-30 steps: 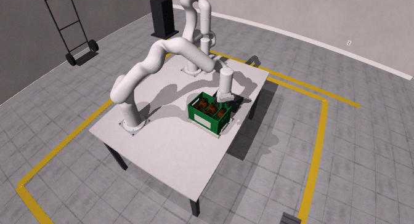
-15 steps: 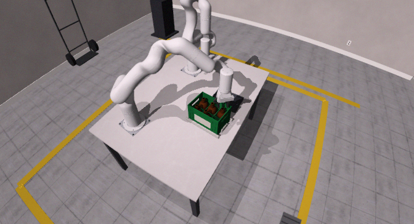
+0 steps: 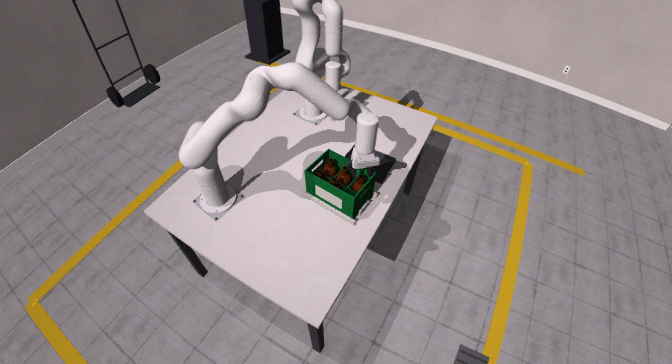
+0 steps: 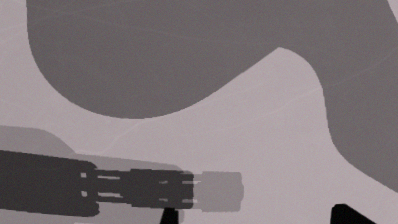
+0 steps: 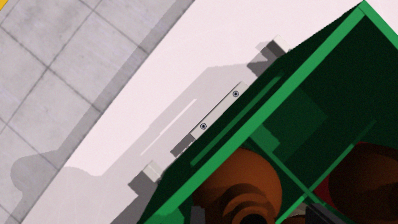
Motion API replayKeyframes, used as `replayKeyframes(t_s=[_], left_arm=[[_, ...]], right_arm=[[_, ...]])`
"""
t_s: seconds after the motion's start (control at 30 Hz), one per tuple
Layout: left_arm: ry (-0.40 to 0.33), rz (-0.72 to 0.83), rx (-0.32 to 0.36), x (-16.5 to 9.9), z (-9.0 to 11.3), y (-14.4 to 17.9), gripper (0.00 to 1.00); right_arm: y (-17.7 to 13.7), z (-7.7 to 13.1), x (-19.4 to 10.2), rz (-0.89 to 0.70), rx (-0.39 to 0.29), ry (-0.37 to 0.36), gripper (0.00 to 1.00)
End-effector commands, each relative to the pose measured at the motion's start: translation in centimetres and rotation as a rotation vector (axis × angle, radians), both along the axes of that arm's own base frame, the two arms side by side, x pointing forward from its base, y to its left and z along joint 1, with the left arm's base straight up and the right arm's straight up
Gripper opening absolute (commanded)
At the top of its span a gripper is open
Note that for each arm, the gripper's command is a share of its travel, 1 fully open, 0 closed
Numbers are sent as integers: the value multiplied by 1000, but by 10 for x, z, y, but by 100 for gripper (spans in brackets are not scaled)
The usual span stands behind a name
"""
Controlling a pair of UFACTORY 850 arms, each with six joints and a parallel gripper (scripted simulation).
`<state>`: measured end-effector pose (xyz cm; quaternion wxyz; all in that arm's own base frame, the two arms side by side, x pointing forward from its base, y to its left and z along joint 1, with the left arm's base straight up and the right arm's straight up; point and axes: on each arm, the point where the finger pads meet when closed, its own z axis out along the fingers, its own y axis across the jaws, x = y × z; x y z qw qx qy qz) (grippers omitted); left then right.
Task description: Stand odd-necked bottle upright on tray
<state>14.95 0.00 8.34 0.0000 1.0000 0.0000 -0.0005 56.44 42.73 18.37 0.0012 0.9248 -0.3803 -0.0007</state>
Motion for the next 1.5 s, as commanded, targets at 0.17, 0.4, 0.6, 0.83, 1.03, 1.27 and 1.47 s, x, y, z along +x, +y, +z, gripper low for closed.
replayKeyframes(t_s=[0.17, 0.4, 0.6, 0.83, 1.03, 1.27, 1.47], left_arm=[[-1, 0, 0, 1, 0, 0, 100], [-1, 0, 0, 1, 0, 0, 100], [-1, 0, 0, 1, 0, 0, 100], [-1, 0, 0, 1, 0, 0, 100], [-1, 0, 0, 1, 0, 0, 100], [-1, 0, 0, 1, 0, 0, 100], [-1, 0, 0, 1, 0, 0, 100]], right_arm=[[1, -7, 1, 0, 2, -2, 66], [1, -15, 1, 0, 2, -2, 66], [1, -20, 1, 0, 2, -2, 66], [1, -23, 1, 0, 2, -2, 66], [1, -25, 1, 0, 2, -2, 66], [1, -25, 1, 0, 2, -2, 66], [1, -25, 1, 0, 2, -2, 66]])
